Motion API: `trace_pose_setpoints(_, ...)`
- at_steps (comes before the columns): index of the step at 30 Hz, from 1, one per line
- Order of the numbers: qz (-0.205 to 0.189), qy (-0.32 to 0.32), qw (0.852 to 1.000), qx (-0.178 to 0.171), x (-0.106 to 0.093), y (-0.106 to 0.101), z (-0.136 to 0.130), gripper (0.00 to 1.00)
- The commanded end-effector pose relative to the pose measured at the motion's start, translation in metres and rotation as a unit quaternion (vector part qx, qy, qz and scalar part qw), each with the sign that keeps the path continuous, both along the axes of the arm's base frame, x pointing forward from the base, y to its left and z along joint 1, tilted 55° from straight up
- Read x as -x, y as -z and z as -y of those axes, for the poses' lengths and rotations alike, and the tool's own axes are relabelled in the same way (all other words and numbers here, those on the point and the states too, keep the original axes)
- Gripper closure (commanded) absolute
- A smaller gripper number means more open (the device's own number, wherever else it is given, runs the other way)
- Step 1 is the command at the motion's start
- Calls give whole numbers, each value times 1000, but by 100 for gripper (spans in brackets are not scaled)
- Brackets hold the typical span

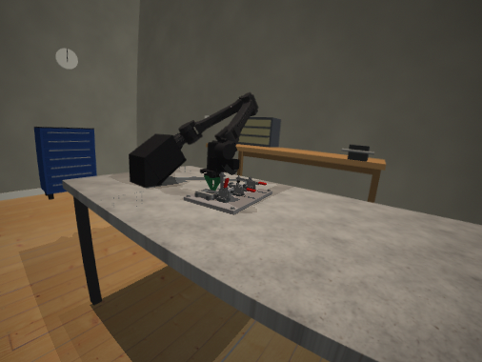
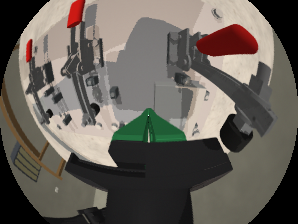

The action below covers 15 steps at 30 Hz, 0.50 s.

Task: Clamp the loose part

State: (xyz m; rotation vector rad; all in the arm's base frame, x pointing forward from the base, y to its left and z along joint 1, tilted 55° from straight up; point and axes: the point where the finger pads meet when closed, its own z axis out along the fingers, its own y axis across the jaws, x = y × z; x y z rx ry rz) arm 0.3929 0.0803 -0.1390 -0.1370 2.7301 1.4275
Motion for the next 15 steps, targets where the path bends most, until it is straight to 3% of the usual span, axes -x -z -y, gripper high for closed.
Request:
trace_pose_setpoints(1, 8, 5, 1000, 1, -11, 1, 9, 100)
trace_pose_setpoints(15, 7, 0, 1000, 2, -10, 6, 6, 100)
